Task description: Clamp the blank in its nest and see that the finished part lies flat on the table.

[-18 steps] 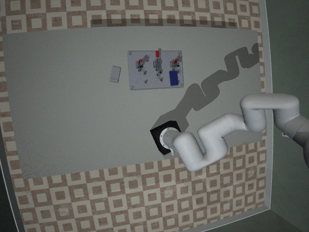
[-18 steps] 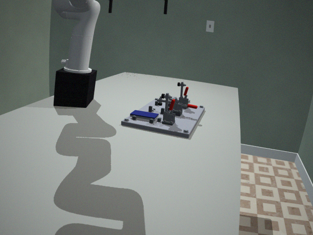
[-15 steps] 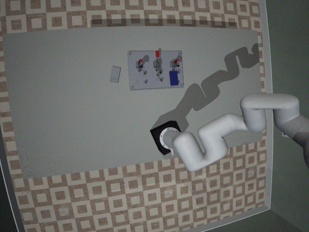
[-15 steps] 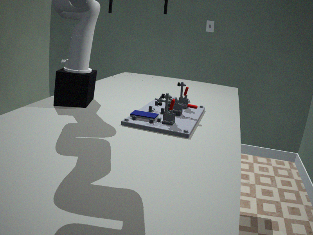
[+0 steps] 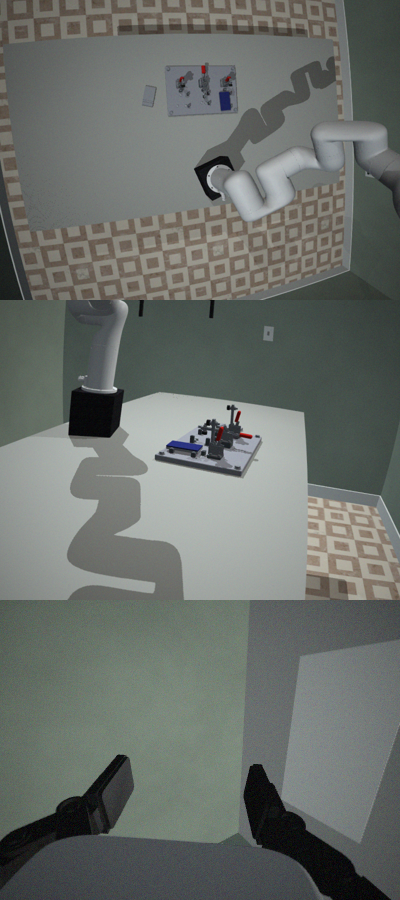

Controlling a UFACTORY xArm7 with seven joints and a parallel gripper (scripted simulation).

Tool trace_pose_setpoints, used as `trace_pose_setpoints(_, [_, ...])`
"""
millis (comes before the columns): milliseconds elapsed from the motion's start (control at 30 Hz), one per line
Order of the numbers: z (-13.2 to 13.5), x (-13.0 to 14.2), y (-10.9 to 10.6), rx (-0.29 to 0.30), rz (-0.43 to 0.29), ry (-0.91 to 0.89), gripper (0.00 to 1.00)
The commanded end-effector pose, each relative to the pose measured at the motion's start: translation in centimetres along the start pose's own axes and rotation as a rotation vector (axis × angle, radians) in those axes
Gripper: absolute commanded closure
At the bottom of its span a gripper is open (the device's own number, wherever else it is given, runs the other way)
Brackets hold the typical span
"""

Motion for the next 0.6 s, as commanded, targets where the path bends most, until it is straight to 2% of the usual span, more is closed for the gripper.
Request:
trace_pose_setpoints(0, [0.1,0.2,0.0,0.001,-0.004,0.002,0.00])
trace_pose_setpoints(100, [0.0,1.9,0.5,-0.002,-0.040,0.012,0.00])
trace_pose_setpoints(167, [-0.1,4.6,1.2,-0.005,-0.101,0.028,0.00])
trace_pose_setpoints(200, [-0.1,4.6,1.2,-0.005,-0.101,0.028,0.00])
trace_pose_setpoints(233, [-0.1,6.7,1.5,-0.007,-0.145,0.039,0.00])
trace_pose_setpoints(267, [-0.1,6.7,1.5,-0.007,-0.145,0.039,0.00])
trace_pose_setpoints(300, [-0.1,9.1,1.9,-0.008,-0.199,0.054,0.00])
trace_pose_setpoints(367, [-0.1,9.1,1.9,-0.008,-0.199,0.054,0.00])
trace_pose_setpoints(400, [-0.2,12.1,2.1,-0.008,-0.263,0.071,0.00])
trace_pose_setpoints(500, [-0.2,12.1,2.1,-0.008,-0.263,0.071,0.00])
trace_pose_setpoints(533, [-0.2,15.5,2.1,-0.006,-0.337,0.092,0.00])
trace_pose_setpoints(567, [-0.2,15.5,2.1,-0.006,-0.337,0.092,0.00])
Point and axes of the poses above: the point where the finger pads meet when closed, its own y axis out along the fingers, its own z axis across the jaws, x = y × z, the point moved 6 cm from there along -y, back along the fingers
